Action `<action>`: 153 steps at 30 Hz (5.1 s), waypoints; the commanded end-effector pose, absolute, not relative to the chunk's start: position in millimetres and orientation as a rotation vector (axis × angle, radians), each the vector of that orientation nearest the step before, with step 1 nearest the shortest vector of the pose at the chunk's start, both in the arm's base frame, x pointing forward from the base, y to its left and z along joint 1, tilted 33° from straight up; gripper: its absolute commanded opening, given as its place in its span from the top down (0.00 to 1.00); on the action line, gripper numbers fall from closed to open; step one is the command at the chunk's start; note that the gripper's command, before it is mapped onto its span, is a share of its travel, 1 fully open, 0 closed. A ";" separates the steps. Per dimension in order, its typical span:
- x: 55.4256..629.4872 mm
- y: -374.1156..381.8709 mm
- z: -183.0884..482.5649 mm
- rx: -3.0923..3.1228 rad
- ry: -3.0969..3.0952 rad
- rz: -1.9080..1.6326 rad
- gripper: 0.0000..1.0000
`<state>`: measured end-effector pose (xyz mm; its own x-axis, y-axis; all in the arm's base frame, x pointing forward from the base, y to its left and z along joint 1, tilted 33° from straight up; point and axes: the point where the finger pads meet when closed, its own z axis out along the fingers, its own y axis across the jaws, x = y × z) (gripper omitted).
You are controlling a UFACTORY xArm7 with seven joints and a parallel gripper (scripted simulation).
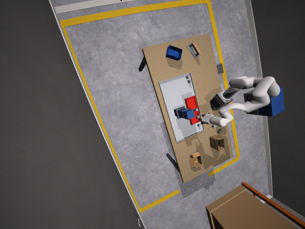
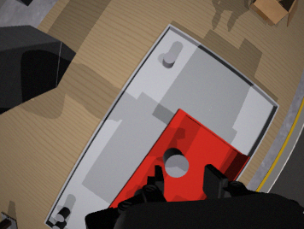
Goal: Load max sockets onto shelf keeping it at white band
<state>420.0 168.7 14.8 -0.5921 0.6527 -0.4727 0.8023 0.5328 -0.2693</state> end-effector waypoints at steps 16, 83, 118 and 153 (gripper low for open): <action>418.9 182.8 35.6 1.206 2.461 -0.666 0.48; 298.3 117.5 87.3 -1.990 2.683 -0.846 0.00; 159.4 218.1 145.3 -2.182 1.770 -1.320 0.00; 107.3 239.1 176.3 -1.946 1.533 -1.316 0.00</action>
<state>107.7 237.9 175.6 -0.0093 -0.8907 0.4545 -0.5818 -0.3649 -0.7269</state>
